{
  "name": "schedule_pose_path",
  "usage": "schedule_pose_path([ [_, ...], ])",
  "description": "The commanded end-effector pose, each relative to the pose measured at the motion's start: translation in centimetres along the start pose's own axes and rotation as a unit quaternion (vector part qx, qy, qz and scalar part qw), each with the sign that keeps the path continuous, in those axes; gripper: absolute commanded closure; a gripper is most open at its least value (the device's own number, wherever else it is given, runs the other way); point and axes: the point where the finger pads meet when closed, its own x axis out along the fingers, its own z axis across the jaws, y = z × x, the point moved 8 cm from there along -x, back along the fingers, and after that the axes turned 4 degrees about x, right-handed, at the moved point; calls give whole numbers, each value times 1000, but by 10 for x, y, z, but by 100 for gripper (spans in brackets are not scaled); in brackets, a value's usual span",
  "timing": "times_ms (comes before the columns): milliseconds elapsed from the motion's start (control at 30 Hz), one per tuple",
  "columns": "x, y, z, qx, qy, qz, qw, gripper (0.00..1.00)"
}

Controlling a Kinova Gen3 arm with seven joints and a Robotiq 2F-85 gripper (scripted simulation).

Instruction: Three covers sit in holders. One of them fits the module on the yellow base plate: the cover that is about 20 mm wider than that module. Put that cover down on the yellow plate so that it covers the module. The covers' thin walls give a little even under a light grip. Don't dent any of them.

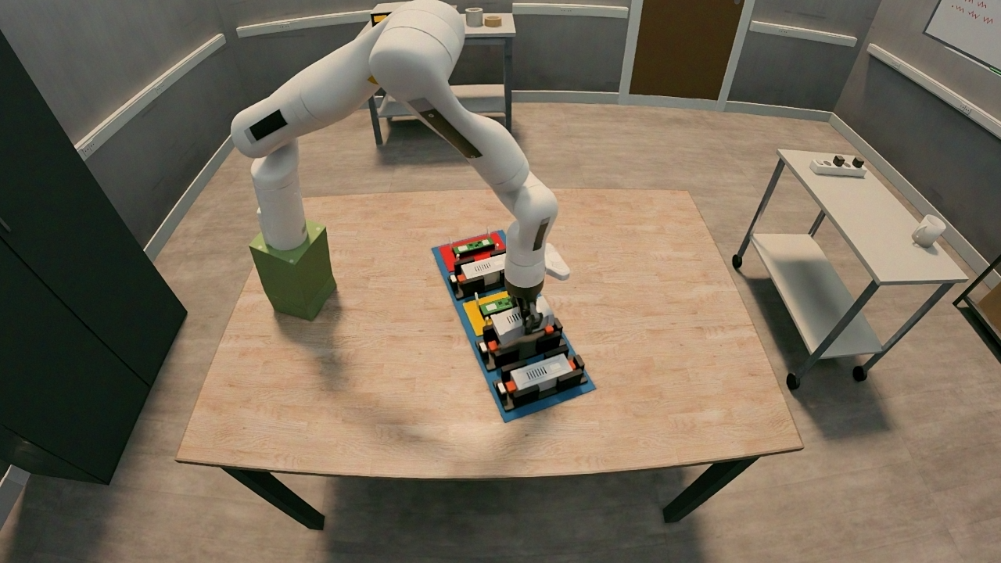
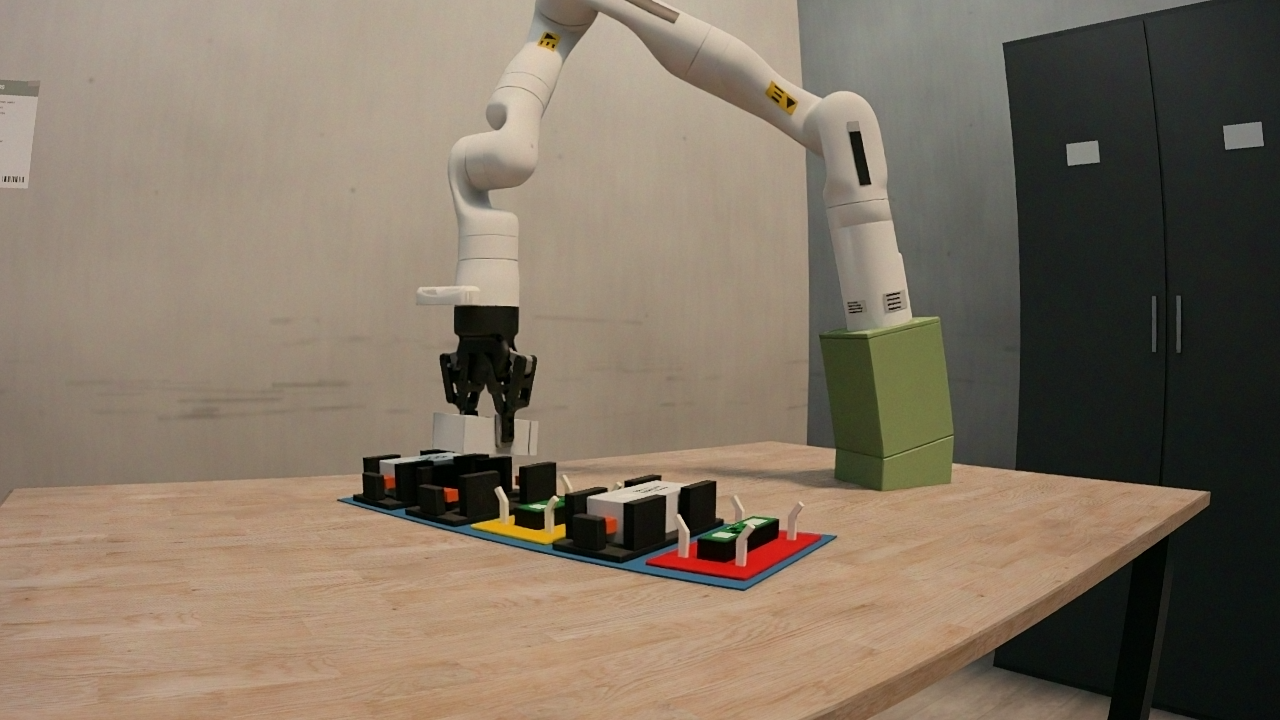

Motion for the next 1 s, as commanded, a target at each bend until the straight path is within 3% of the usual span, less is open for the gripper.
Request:
schedule_pose_path([
  [0,-1,1,0,0,-1,1,1000,100],
  [700,-1,1,0,0,-1,1,1000,100],
  [967,-25,1,0,0,-1,1,1000,100],
])
